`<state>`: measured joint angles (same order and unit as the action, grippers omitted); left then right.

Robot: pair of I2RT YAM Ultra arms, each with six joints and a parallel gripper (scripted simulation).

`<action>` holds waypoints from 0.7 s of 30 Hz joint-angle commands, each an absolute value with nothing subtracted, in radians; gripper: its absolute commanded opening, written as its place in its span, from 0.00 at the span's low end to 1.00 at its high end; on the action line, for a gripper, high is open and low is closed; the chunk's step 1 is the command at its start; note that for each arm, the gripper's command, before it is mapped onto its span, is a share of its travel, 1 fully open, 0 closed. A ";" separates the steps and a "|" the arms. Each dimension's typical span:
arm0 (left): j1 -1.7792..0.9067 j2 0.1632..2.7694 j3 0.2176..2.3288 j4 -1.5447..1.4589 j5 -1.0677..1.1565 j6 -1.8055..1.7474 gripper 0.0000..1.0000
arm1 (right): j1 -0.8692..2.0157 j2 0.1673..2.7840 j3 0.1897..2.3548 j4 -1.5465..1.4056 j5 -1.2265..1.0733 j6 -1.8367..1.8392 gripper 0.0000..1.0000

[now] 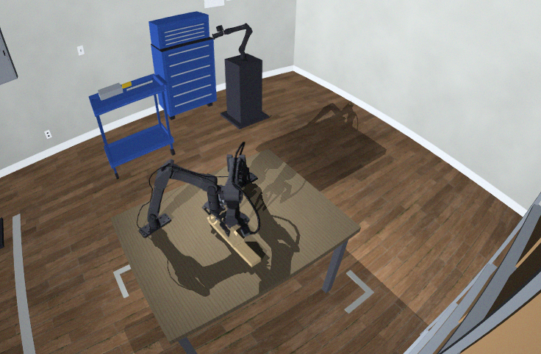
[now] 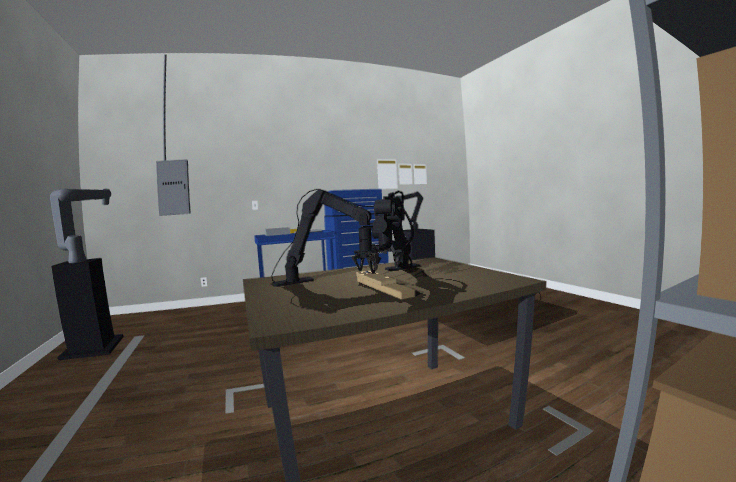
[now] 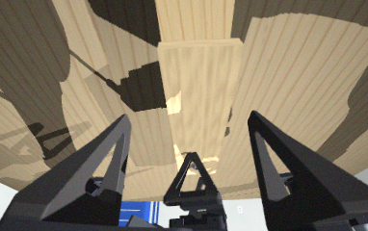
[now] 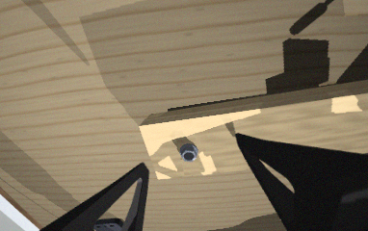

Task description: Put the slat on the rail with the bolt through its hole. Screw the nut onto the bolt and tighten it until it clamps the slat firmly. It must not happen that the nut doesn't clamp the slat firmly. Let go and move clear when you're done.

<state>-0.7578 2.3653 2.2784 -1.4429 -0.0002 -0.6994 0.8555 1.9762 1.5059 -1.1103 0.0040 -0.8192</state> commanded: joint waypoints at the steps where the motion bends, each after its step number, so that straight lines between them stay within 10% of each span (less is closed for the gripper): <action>1: -0.696 2.255 2.232 -1.346 -0.011 -0.644 1.00 | 0.855 1.969 1.510 -1.109 0.004 -0.819 1.00; 21: -0.493 1.904 1.892 -0.959 -0.002 -0.455 1.00 | 0.855 1.969 1.510 -1.109 0.004 -0.819 1.00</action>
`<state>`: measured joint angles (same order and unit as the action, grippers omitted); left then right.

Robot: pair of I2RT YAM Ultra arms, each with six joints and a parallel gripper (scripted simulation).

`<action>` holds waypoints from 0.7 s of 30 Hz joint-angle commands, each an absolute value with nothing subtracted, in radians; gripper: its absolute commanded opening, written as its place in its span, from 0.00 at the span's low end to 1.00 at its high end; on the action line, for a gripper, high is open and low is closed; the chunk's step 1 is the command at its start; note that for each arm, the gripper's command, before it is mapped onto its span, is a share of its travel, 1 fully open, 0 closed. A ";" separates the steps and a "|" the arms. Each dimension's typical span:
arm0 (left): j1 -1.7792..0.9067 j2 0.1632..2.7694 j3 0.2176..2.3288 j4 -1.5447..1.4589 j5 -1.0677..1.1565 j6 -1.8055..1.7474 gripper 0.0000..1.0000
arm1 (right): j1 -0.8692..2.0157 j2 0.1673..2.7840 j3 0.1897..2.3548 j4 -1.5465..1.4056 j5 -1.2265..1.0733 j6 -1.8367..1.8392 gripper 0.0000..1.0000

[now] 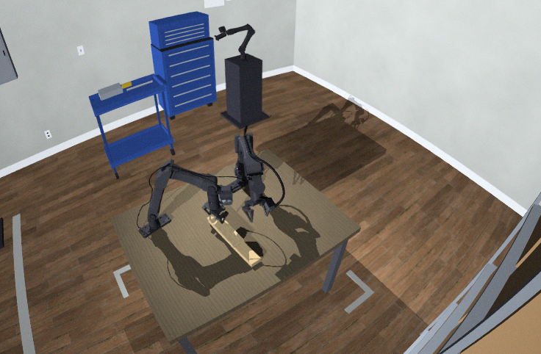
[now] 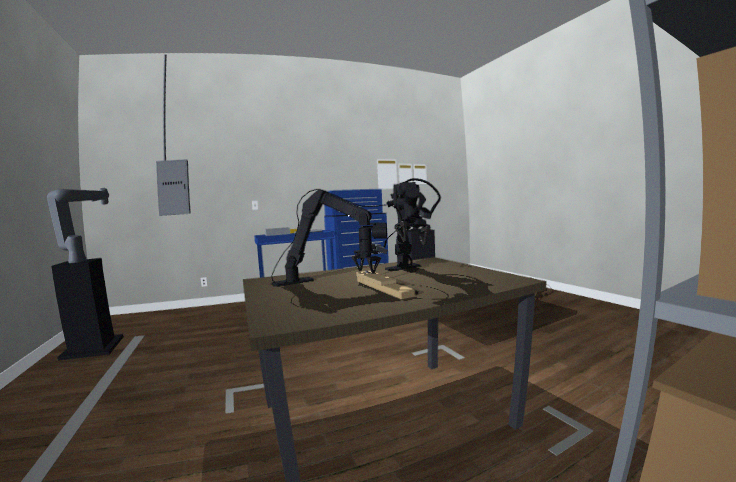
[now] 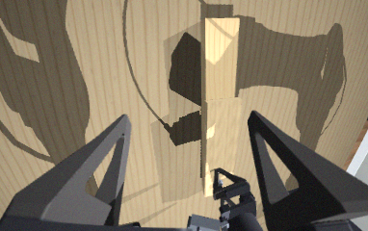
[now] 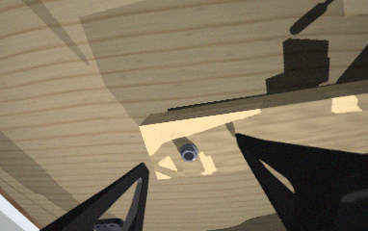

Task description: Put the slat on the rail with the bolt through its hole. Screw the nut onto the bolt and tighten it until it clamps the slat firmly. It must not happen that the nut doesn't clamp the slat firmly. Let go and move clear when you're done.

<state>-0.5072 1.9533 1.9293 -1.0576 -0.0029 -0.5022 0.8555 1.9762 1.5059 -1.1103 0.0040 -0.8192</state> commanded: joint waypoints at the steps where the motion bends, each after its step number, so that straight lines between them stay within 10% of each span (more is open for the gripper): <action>1: -0.481 1.883 1.874 -0.937 -0.001 -0.443 1.00 | 0.855 1.969 1.510 -1.109 0.004 -0.819 1.00; 21: -0.261 1.491 1.494 -0.510 -0.006 -0.237 1.00 | 0.855 1.969 1.510 -1.109 0.004 -0.819 1.00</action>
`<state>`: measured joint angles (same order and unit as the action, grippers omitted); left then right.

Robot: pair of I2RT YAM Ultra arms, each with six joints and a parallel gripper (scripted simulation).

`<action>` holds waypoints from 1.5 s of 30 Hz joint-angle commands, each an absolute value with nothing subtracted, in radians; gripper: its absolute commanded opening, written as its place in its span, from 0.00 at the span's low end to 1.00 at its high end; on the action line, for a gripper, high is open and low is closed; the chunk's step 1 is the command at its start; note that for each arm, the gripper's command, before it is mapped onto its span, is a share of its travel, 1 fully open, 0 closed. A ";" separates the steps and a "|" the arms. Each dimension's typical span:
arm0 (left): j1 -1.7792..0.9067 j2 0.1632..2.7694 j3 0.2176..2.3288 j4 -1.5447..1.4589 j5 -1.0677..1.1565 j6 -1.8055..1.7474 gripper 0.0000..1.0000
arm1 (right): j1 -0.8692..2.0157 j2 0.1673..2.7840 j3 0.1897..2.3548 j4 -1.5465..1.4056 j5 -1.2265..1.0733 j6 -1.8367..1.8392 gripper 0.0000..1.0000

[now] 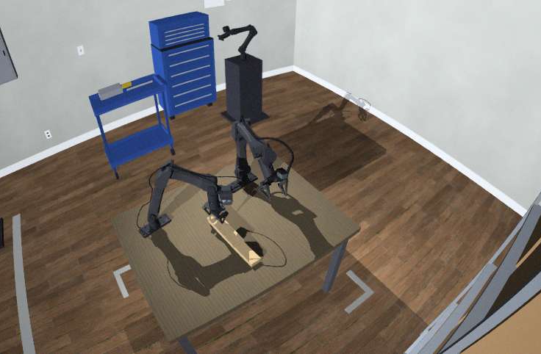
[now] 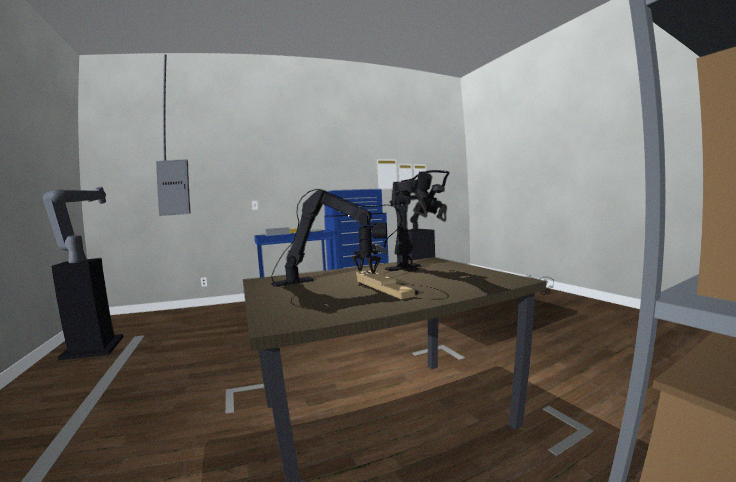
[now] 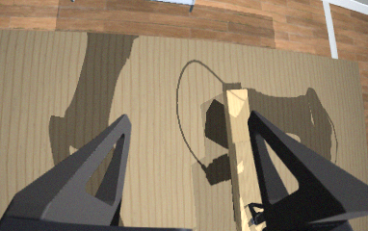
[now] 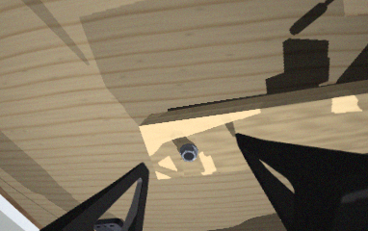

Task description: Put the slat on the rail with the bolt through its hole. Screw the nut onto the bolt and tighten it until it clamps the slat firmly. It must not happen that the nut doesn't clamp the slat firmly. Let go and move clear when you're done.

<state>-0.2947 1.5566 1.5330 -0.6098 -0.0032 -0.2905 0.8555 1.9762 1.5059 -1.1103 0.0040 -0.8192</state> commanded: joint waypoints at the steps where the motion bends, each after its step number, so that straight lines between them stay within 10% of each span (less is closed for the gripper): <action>1: -0.250 1.469 1.473 -0.487 -0.007 -0.225 1.00 | 0.855 1.969 1.510 -1.109 0.004 -0.819 1.00; 45: 0.006 1.039 1.047 0.017 0.008 0.007 1.00 | 0.855 1.969 1.510 -1.109 0.004 -0.819 1.00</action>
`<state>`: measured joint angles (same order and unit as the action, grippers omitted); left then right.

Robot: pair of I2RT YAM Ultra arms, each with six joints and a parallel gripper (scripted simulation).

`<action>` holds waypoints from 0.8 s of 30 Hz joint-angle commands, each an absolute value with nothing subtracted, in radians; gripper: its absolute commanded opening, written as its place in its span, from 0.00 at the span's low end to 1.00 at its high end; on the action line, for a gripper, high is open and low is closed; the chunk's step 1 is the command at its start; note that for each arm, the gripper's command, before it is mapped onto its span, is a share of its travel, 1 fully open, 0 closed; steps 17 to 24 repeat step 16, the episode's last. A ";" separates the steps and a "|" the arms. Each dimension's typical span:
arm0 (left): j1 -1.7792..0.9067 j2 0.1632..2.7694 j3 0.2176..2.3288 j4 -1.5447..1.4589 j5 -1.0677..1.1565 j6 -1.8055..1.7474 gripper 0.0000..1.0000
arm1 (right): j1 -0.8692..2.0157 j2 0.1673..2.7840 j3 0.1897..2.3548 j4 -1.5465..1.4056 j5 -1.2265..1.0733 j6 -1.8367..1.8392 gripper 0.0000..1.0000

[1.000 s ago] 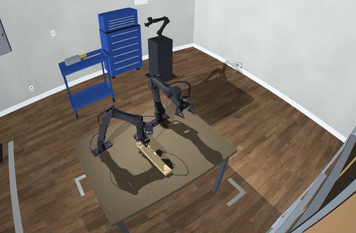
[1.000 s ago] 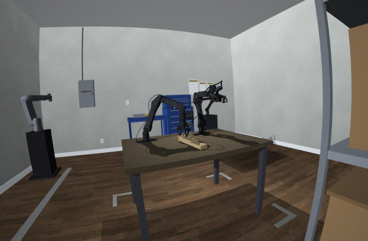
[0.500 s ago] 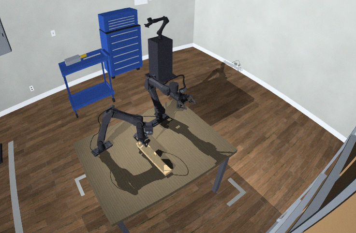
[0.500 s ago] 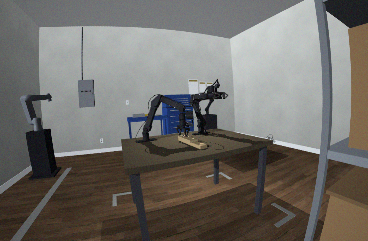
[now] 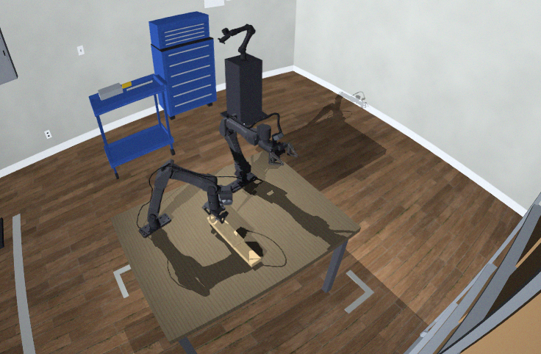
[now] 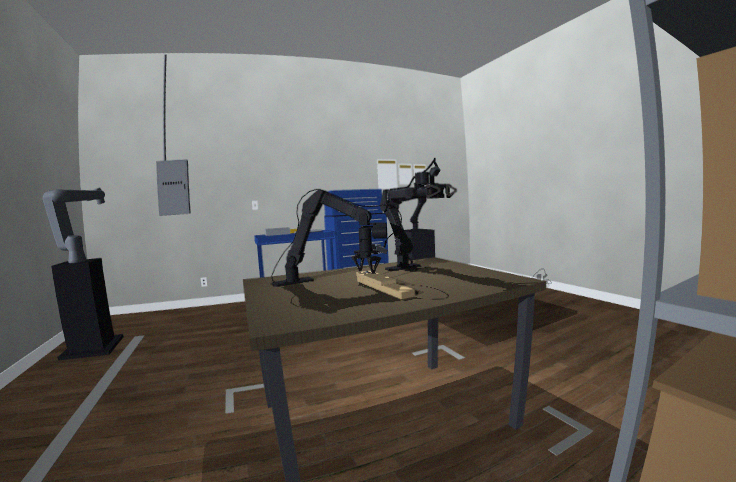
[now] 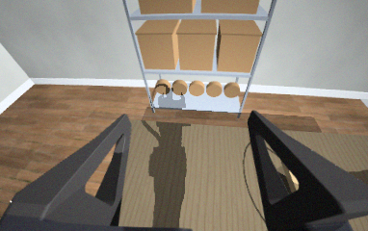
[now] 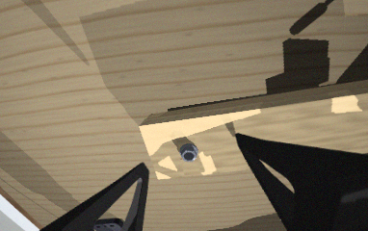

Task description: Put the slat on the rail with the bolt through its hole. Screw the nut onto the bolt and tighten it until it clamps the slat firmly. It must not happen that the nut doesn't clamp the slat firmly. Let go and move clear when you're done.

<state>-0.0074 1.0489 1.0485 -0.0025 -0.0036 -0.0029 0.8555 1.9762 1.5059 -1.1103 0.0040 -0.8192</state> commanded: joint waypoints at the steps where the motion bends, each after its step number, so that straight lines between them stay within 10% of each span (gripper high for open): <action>1: 0.006 1.039 1.047 0.017 0.008 0.007 1.00 | 0.855 1.969 1.510 -1.109 0.004 -0.819 1.00; 24: -0.007 1.047 1.054 0.002 -0.003 -0.003 1.00 | 0.855 1.969 1.510 -1.109 0.004 -0.819 1.00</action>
